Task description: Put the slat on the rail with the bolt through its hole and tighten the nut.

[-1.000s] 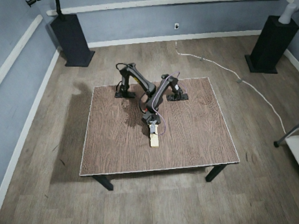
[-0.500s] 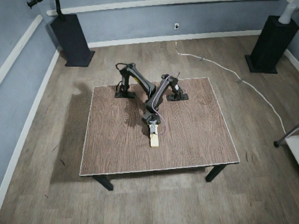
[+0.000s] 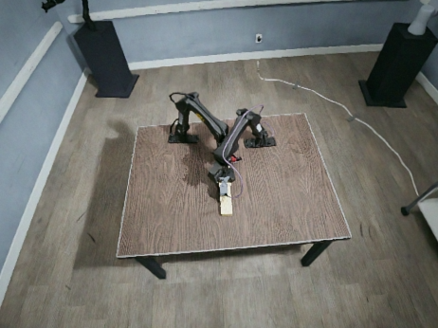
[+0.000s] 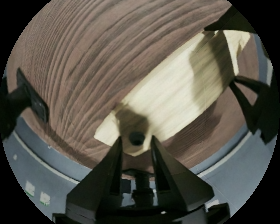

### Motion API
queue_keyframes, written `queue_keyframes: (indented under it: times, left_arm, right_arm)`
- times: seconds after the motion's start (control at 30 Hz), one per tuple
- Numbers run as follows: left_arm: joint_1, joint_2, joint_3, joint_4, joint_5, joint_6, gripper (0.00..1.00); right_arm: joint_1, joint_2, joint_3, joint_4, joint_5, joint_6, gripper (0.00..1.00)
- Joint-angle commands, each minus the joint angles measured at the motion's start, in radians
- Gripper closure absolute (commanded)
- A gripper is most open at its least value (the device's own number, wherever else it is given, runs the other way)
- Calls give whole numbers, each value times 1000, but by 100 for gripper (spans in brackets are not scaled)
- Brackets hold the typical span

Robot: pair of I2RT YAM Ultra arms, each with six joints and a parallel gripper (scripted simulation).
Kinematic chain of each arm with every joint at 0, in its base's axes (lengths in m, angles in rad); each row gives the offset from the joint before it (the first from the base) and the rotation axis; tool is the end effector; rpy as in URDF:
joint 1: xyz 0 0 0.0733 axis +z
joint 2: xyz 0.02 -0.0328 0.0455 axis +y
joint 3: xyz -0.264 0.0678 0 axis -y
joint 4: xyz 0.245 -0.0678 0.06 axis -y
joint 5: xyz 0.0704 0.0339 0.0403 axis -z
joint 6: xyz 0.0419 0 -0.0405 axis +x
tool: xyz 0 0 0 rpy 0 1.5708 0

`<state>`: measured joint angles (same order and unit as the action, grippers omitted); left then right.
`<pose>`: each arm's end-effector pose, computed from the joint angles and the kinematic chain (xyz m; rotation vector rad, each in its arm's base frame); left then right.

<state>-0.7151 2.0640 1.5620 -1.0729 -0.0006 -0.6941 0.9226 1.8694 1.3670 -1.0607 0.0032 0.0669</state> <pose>0.2937 -0.2535 0.1737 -0.0330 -3.1387 -0.0049 0.2057 0.2732 0.1934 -1.3000 2.8509 0.0013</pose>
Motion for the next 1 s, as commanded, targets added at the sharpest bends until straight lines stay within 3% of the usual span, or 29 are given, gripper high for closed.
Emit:
queue_keyframes:
  times: [0.0,0.13,0.17,0.63,0.7,0.8,0.97]
  left_arm:
    - [0,-8,4,1,0,1,28]
    - [0,-8,4,1,0,1,28]
    - [0,-8,4,1,0,1,28]
    - [0,-8,4,1,0,1,28]
    - [0,-8,4,1,0,1,28]
    - [0,-8,4,1,0,1,28]
    - [0,-8,4,1,0,1,28]
  right_arm:
    - [4,-10,15,-14,9,-250,66]
    - [4,-11,16,-15,9,-340,66]
    - [4,-11,16,-15,9,-455,66]
    - [4,-12,18,-19,12,-1083,66]
    - [4,-12,18,-19,12,-1083,66]
    - [3,-11,21,-22,9,-1286,66]
    - [-2,-8,25,-26,-1,-1321,66]
